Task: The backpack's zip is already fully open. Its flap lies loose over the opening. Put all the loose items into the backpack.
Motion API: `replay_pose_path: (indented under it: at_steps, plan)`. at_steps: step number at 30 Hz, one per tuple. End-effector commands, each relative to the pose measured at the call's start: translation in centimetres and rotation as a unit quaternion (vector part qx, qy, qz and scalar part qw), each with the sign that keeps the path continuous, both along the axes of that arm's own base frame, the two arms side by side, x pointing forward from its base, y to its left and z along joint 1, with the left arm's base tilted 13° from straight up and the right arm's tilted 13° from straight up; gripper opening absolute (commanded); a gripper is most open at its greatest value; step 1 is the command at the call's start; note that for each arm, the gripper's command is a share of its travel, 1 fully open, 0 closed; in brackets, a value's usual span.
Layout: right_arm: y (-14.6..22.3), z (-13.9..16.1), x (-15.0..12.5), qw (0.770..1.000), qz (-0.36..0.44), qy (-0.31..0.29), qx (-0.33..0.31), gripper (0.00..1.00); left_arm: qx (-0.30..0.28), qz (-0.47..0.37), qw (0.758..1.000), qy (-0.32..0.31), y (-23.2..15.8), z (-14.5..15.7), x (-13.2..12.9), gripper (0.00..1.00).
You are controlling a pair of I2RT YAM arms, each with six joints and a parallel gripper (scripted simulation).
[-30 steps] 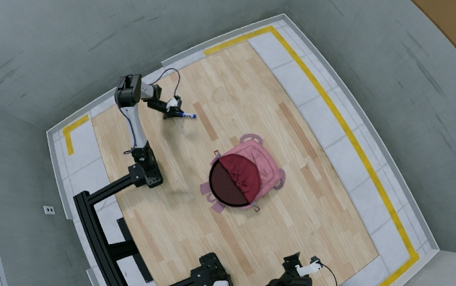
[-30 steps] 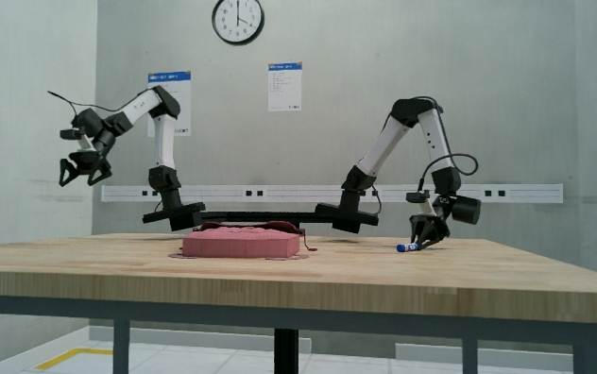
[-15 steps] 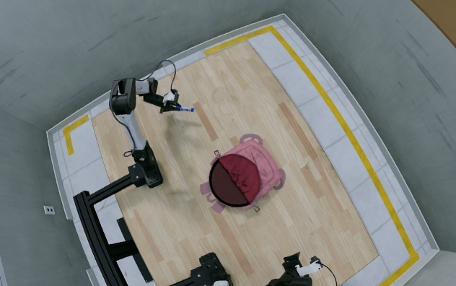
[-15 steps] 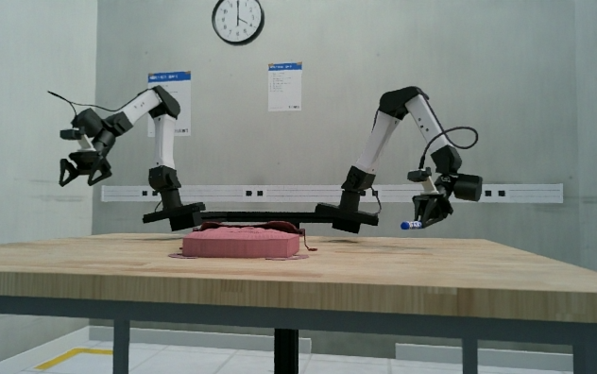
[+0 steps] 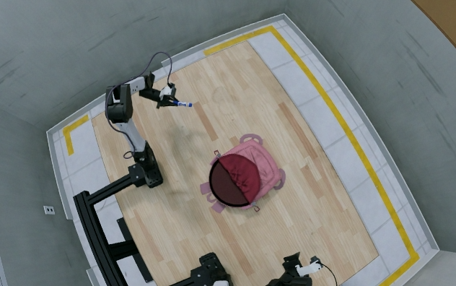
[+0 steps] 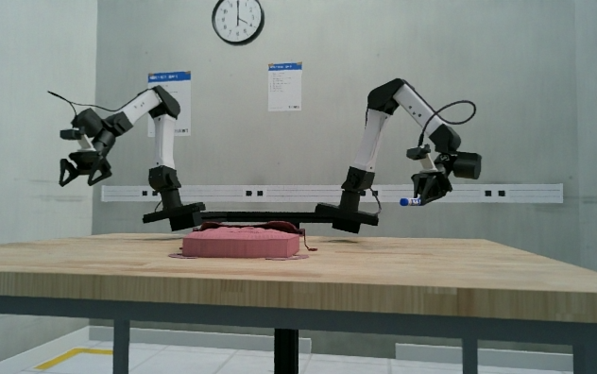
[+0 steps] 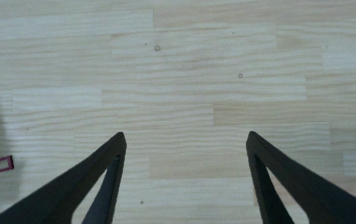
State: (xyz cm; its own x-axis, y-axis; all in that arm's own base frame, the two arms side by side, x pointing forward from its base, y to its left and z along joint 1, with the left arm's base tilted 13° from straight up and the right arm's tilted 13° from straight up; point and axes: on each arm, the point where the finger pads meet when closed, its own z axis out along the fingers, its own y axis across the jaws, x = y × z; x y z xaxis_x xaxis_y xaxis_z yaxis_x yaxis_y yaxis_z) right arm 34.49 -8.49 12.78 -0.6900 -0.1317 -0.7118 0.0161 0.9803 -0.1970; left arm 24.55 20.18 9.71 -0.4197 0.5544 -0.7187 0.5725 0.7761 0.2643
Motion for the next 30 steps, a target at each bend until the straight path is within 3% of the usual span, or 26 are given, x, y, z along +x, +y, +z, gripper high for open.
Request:
replay_pose_path:
  at_steps: [1, 3, 30]
  plan:
    - [-0.1, 1.3, 0.8, 1.0, 0.004, -0.015, -0.004, 0.9, -0.039, 0.0, 0.999, 0.018, -1.2, -0.7, -0.4, 0.13]
    - [-0.1, 1.3, 0.8, 1.0, 0.004, -0.015, -0.004, 0.9, -0.006, -0.012, 1.0, 0.009, -2.8, -0.2, 0.0, 0.13]
    - [-0.1, 1.3, 0.8, 1.0, 0.004, -0.015, -0.004, 0.9, -0.003, -0.138, 0.99, 0.034, -27.2, -5.6, 2.1, 0.13]
